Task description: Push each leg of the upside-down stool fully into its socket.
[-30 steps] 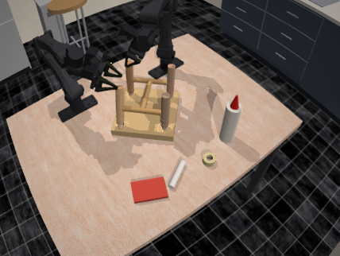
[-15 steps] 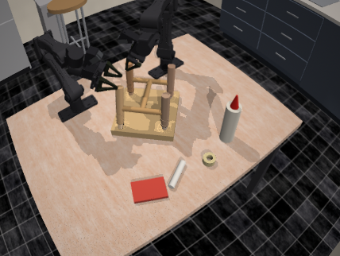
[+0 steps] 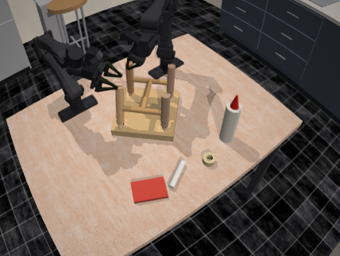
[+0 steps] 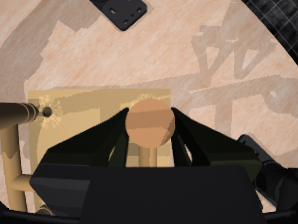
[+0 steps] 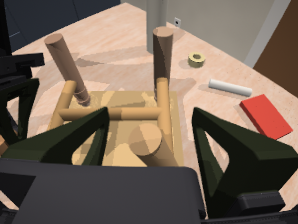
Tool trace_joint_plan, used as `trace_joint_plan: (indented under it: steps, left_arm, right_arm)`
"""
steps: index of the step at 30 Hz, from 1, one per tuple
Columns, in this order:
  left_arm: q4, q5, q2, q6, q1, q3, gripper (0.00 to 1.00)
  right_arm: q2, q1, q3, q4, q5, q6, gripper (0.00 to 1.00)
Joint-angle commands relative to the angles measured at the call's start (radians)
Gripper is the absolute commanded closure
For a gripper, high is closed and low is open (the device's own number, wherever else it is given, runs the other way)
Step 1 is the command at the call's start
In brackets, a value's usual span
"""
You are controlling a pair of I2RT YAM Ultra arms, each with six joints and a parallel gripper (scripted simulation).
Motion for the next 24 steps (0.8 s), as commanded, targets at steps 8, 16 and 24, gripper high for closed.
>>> trace_joint_plan:
  steps: [8,16,24]
  left_arm:
    - [0.012,0.026,-0.001,-0.007,0.001,0.034,0.72]
    - [0.013,0.026,0.008,-0.008,0.001,0.032,0.72]
    - [0.014,0.025,0.029,-0.010,0.000,0.021,0.72]
  right_arm:
    - [-0.009,0.007,0.005,0.026,-0.009,0.003,0.31]
    - [-0.010,0.011,0.006,0.026,-0.009,0.003,0.31]
    - [-0.011,-0.002,0.007,0.026,-0.008,0.003,0.31]
